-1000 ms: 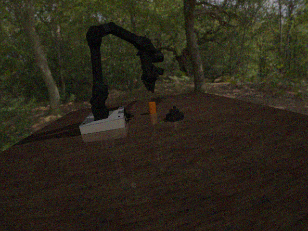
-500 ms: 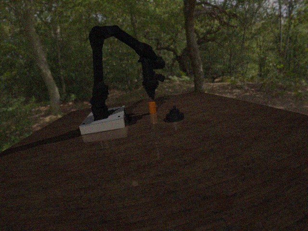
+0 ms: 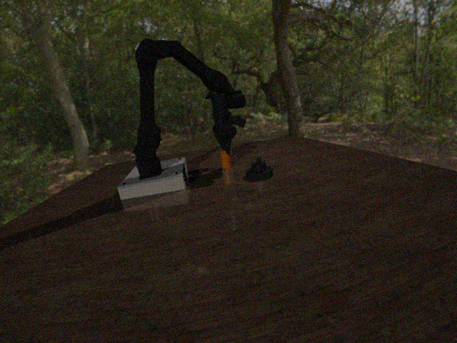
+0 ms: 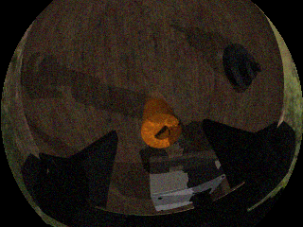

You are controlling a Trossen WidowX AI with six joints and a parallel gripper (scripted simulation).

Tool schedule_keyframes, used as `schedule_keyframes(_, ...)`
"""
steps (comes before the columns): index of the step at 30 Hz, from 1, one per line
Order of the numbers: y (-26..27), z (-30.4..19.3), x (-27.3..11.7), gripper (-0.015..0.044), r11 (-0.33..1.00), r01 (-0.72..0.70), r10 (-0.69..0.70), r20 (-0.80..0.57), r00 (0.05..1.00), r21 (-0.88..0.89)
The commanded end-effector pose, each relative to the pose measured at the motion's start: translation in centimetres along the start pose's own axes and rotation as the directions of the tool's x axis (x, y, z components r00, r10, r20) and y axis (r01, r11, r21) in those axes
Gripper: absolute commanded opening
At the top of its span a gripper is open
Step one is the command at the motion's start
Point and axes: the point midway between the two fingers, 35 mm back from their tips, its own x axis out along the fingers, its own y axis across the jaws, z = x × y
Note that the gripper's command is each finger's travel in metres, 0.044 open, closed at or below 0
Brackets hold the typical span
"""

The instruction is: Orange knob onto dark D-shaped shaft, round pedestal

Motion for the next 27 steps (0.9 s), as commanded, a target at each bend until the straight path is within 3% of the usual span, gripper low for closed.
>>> schedule_keyframes(1, 0.0, -0.2, 0.7, 0.044, 1.0, 0.0, 0.0, -0.009, 1.0, 0.0)
schedule_keyframes(27, -0.1, -0.4, 4.9, 0.044, 1.0, 0.0, 0.0, -0.009, 1.0, 0.0)
